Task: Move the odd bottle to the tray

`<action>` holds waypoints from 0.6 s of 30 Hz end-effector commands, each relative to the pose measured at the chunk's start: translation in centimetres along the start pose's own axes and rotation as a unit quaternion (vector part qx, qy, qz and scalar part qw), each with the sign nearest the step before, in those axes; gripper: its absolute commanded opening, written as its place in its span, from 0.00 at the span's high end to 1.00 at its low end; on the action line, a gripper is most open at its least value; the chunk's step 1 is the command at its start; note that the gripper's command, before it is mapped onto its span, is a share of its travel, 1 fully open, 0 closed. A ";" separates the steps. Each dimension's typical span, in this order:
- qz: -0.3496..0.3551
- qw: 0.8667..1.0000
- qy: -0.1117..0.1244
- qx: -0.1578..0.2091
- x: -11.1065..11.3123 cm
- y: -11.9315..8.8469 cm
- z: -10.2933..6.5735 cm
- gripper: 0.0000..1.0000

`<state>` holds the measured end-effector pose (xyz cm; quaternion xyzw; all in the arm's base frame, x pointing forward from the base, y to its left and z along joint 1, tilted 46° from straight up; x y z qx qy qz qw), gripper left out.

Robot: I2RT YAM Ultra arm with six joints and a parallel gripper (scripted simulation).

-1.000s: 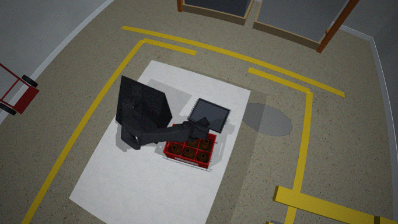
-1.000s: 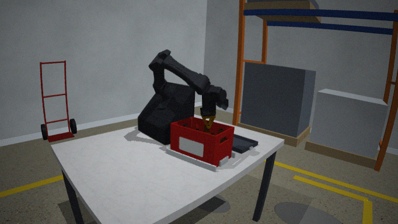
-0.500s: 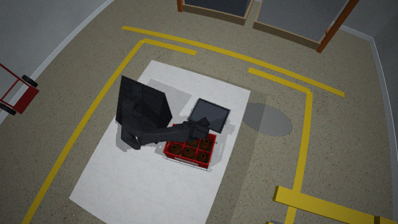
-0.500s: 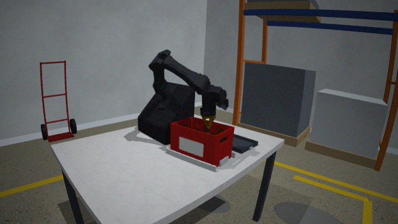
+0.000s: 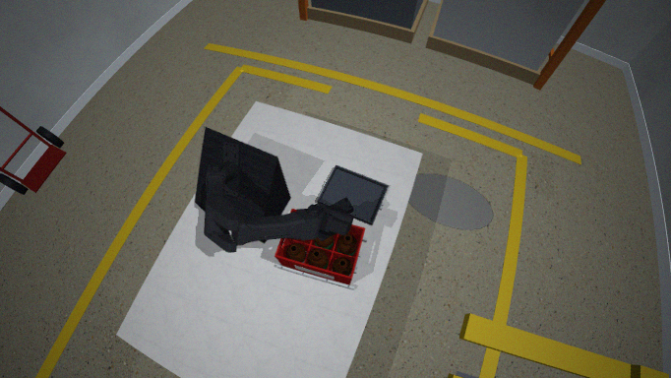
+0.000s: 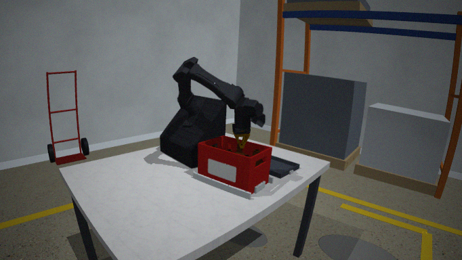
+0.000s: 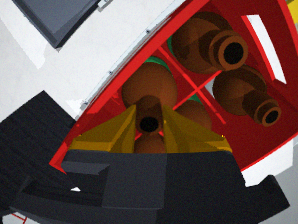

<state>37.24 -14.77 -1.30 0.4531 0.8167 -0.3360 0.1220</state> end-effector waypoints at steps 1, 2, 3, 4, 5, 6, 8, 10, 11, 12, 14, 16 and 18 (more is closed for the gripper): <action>0.004 1.000 -0.013 -0.024 -0.8 1.0 -2.7 1.00; 0.004 1.000 -0.013 -0.024 -0.8 1.0 -2.8 1.00; 0.004 1.000 -0.013 -0.024 -0.8 1.0 -2.9 1.00; 0.004 1.000 -0.013 -0.024 -0.8 1.0 -3.1 1.00; 0.004 1.000 -0.013 -0.024 -0.8 1.0 -3.2 1.00; 0.004 1.000 -0.013 -0.024 -0.8 1.0 -3.3 1.00; 0.004 1.000 -0.013 -0.024 -0.8 1.0 -3.6 1.00; 0.004 1.000 -0.012 -0.024 -0.8 1.0 -3.8 1.00; 0.004 1.000 -0.012 -0.024 -0.8 1.0 -3.9 1.00; 0.004 1.000 -0.012 -0.024 -0.8 1.1 -4.0 1.00; 0.004 1.000 -0.012 -0.024 -0.8 1.1 -4.2 1.00; 0.004 1.000 -0.012 -0.024 -0.8 1.1 -4.3 1.00; 0.004 1.000 -0.012 -0.024 -0.8 1.1 -4.4 1.00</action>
Point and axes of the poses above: the point where the finger pads meet when closed, its own z axis out along the fingers, its own x axis across the jaws, y = z × x, the point moved 3 cm from there along -z, back along the fingers, and after that the axes turned 11 degrees about z, right-handed, at the moved point
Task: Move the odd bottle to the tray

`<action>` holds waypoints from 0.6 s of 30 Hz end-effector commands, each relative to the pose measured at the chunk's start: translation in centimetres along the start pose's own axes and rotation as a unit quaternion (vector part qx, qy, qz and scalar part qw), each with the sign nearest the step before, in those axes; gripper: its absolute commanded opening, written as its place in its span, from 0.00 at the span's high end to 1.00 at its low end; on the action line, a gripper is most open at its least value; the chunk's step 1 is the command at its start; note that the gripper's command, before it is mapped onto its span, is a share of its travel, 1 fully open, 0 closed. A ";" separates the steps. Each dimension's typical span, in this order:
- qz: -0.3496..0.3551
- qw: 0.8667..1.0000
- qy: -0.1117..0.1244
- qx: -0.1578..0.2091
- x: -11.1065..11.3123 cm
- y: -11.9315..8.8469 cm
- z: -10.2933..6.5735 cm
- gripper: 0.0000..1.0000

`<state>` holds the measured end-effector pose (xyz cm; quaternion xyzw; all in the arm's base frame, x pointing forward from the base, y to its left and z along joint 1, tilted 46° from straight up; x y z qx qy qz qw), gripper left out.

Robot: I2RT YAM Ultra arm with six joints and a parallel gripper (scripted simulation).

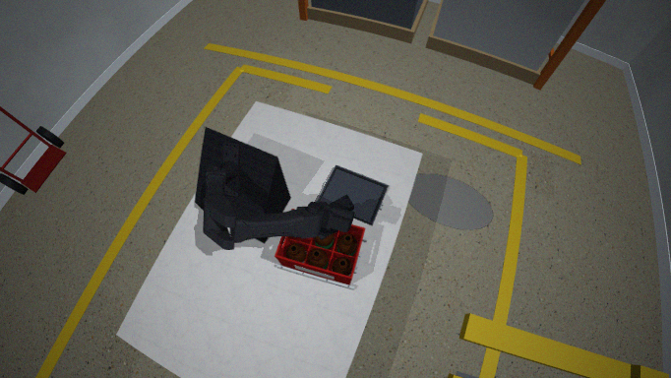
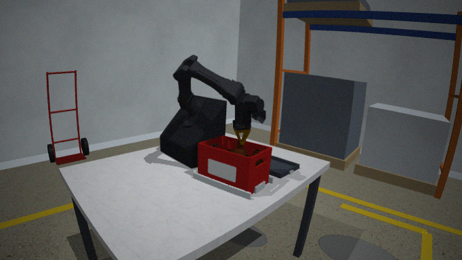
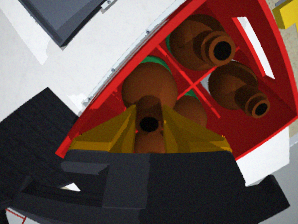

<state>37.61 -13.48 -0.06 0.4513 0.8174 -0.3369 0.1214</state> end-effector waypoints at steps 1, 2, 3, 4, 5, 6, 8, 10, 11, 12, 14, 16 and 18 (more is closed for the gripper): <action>0.006 1.000 -0.012 -0.025 -0.8 0.9 -2.7 1.00; 0.006 1.000 -0.012 -0.025 -0.8 0.9 -2.8 1.00; 0.006 1.000 -0.012 -0.025 -0.8 0.9 -2.9 1.00; 0.006 1.000 -0.012 -0.025 -0.8 0.9 -2.9 1.00; 0.006 1.000 -0.012 -0.025 -0.8 0.9 -3.0 1.00; 0.006 1.000 -0.012 -0.025 -0.8 0.9 -3.0 1.00; 0.006 1.000 -0.012 -0.025 -0.8 0.9 -3.1 1.00; 0.006 1.000 -0.012 -0.025 -0.8 0.9 -3.2 1.00; 0.006 1.000 -0.012 -0.025 -0.8 0.9 -3.2 1.00; 0.006 1.000 -0.012 -0.025 -0.8 0.9 -3.3 1.00; 0.006 1.000 -0.012 -0.025 -0.8 0.9 -3.3 1.00; 0.006 1.000 -0.012 -0.025 -0.8 0.9 -3.3 1.00; 0.006 1.000 -0.012 -0.025 -0.8 0.9 -3.3 1.00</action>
Point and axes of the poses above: the point where the finger pads meet when closed, its own z axis out along the fingers, its own x axis across the jaws, y = z × x, the point moved 3 cm from there along -z, back along the fingers, and after that the axes turned 11 degrees about z, right-handed, at the moved point
